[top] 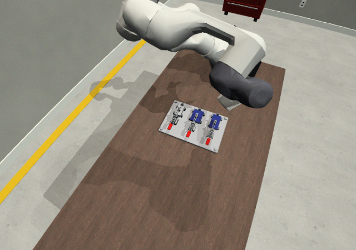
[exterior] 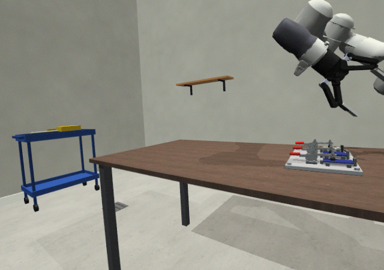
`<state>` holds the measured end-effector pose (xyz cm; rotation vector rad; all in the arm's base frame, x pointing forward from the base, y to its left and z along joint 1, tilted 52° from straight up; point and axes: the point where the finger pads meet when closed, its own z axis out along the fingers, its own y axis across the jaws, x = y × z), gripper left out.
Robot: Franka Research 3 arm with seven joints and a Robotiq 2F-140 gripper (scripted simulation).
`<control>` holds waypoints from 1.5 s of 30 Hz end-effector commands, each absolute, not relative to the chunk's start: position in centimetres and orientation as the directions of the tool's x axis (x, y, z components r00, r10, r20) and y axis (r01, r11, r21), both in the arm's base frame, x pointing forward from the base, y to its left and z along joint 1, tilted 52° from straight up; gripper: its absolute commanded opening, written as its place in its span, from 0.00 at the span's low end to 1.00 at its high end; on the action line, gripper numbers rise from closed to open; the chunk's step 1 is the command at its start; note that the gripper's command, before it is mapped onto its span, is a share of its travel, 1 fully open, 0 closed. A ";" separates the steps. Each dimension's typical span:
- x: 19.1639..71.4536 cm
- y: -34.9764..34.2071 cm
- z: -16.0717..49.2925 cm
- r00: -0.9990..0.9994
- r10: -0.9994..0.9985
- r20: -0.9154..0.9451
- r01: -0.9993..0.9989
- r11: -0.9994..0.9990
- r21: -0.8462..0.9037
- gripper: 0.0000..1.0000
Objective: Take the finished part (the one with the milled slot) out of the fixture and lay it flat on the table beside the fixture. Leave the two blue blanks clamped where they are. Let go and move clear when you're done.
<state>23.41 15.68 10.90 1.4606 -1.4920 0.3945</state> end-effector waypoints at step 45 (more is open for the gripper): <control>24.9 13.9 13.6 0.334 -0.608 0.721 -0.888 0.054 0.457 1.00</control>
